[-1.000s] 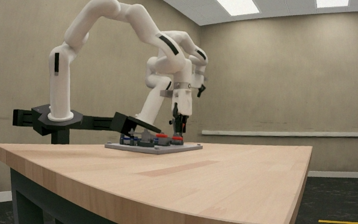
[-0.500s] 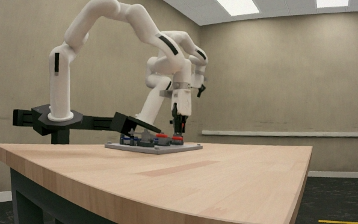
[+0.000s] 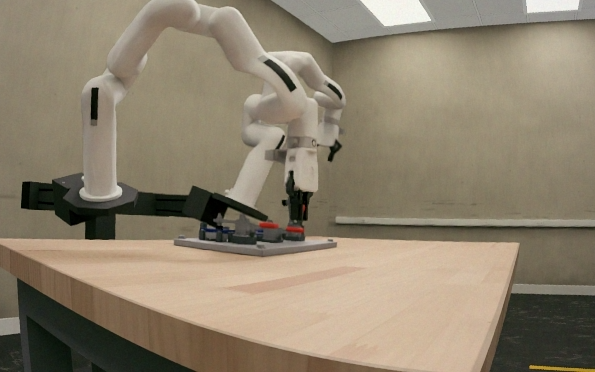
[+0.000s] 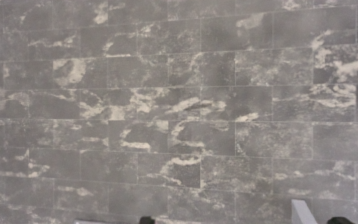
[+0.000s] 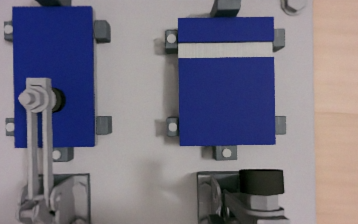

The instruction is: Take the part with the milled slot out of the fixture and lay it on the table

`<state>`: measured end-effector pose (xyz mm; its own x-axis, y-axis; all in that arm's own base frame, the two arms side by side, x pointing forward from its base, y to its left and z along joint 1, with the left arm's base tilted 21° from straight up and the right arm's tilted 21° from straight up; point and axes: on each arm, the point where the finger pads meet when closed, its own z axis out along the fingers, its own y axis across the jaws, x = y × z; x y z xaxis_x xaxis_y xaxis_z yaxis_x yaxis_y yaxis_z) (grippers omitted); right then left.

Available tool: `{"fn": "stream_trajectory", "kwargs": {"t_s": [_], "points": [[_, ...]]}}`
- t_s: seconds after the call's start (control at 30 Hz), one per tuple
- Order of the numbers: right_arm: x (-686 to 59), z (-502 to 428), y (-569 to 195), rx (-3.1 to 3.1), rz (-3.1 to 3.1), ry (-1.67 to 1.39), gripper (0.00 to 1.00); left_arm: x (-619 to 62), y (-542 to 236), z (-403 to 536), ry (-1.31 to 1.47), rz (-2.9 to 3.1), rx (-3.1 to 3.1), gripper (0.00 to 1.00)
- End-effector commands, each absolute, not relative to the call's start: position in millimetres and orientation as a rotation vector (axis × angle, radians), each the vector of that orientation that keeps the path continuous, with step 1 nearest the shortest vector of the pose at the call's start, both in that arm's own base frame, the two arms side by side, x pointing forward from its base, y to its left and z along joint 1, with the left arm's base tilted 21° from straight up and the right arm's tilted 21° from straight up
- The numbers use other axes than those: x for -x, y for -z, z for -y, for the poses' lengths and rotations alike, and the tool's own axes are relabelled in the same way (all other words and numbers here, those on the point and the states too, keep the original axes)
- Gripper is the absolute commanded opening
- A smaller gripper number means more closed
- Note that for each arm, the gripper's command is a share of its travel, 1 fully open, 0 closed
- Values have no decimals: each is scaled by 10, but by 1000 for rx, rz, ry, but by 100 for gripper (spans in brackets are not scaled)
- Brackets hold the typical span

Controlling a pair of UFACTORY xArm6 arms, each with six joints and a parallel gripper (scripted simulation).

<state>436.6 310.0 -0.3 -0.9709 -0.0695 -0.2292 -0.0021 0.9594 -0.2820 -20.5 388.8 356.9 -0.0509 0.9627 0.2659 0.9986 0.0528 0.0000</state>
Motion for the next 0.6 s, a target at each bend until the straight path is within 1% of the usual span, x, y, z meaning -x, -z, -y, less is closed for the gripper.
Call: {"fn": "stream_trajectory", "kwargs": {"t_s": [0.0,0.57], "points": [[-4370,-3112,-8,54,-2871,409,0,207,-3584,-3892,277,2127,2017,100],[-4342,-3109,0,54,-2871,409,0,207,-3584,-3892,277,2127,2017,100]]}}
